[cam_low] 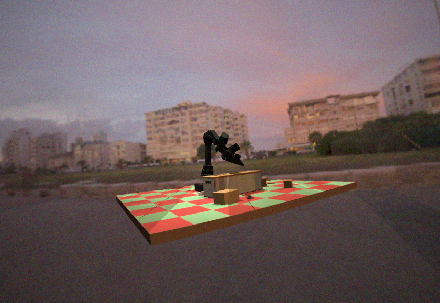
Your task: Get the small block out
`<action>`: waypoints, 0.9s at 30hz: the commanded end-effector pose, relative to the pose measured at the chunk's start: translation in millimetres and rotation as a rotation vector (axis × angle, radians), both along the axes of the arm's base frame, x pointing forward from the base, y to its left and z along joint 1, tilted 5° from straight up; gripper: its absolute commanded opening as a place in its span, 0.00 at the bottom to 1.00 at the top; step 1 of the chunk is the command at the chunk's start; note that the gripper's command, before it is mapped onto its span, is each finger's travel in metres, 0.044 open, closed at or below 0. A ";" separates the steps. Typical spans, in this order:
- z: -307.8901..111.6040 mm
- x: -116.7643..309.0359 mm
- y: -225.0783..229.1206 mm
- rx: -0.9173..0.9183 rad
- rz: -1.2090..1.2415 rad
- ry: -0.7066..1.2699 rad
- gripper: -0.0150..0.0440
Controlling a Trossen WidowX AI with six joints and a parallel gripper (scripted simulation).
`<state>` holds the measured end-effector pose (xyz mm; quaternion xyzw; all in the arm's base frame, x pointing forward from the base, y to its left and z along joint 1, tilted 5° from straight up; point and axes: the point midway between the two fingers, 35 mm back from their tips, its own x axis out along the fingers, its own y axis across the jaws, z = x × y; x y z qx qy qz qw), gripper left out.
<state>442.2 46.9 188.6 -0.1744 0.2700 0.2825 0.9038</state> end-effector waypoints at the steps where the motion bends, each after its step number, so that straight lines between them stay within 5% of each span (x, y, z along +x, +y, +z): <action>1: -22.2 -63.8 -45.4 0.476 -0.778 0.768 0.93; 16: -32.4 -143.7 -67.3 0.772 -1.723 1.392 0.93; 27: -32.3 -144.9 -67.6 0.774 -1.739 1.400 0.93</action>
